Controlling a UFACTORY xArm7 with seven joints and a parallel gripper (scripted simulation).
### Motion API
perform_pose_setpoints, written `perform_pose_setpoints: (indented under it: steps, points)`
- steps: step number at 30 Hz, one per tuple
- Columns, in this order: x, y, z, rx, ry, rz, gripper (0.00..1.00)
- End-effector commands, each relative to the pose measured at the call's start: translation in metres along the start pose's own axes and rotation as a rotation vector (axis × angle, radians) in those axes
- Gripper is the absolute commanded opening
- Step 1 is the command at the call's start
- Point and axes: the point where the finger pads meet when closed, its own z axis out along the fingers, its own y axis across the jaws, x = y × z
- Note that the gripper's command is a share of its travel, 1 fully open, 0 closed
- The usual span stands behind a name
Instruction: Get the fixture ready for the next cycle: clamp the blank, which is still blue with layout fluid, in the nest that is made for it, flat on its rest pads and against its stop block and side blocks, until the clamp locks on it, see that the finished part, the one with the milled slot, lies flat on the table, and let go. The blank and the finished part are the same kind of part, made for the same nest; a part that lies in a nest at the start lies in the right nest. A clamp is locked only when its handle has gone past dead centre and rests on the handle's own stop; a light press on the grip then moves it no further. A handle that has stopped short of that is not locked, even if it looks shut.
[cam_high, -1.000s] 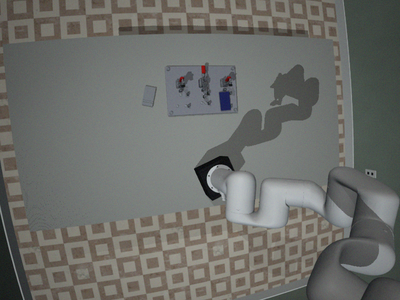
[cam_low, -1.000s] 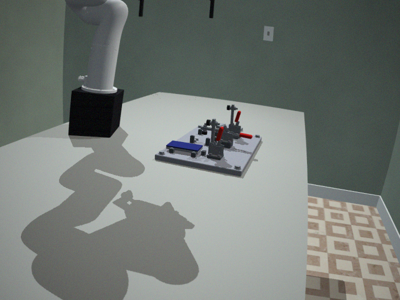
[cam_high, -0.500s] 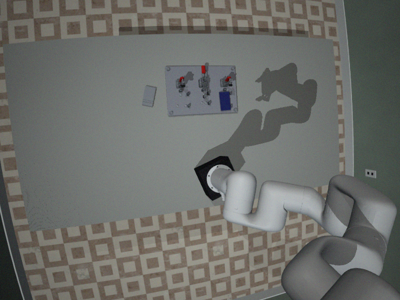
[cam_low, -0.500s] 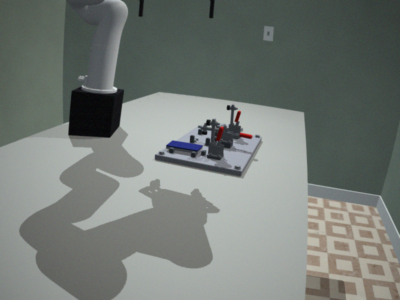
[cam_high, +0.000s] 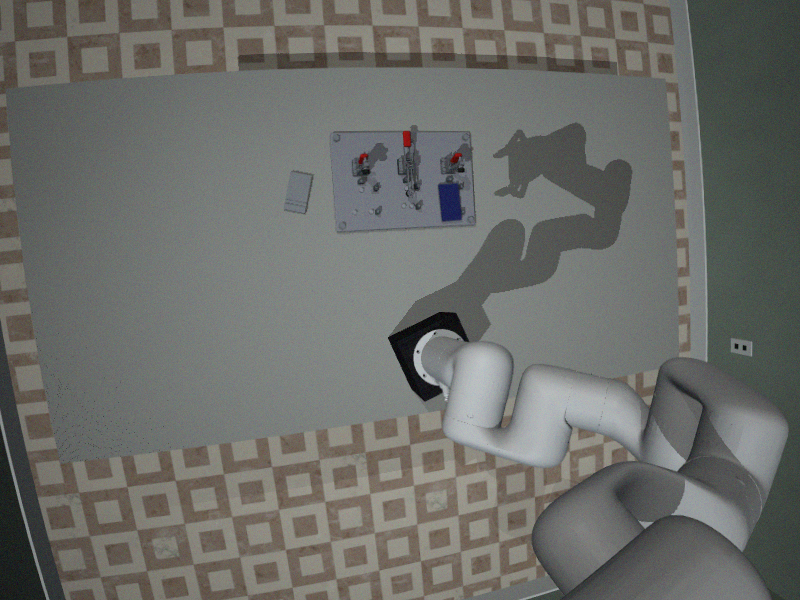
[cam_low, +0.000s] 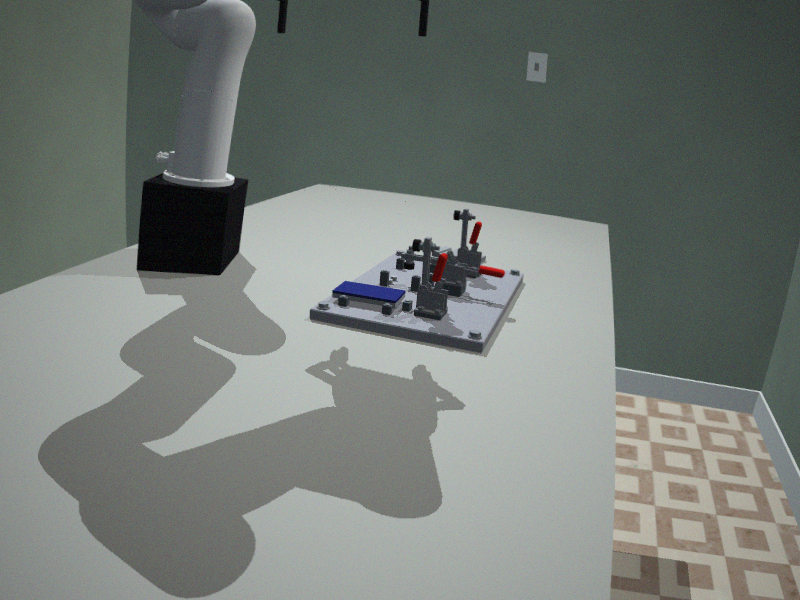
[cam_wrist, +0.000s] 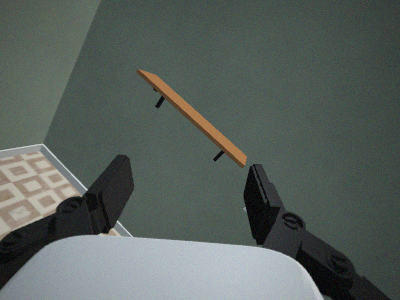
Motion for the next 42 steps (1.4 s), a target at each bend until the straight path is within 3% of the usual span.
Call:
perform_pose_setpoints:
  steps: [1,22,23,31,32,40,41,42]
  points:
    - [0.001,0.001,-0.001,-0.002,0.002,-0.001,1.00]
    - [0.001,0.001,-0.001,-0.002,0.002,-0.001,1.00]
    - [-0.064,0.031,0.012,-0.056,-0.132,0.069,1.00]
    - [-0.064,0.031,0.012,-0.056,-0.132,0.069,1.00]
    - [-0.131,0.060,0.014,-0.115,-0.265,0.144,1.00]
    - [-0.131,0.060,0.014,-0.115,-0.265,0.144,1.00]
    - [-0.200,0.087,0.005,-0.180,-0.395,0.225,1.00]
    - [-0.200,0.087,0.005,-0.180,-0.395,0.225,1.00]
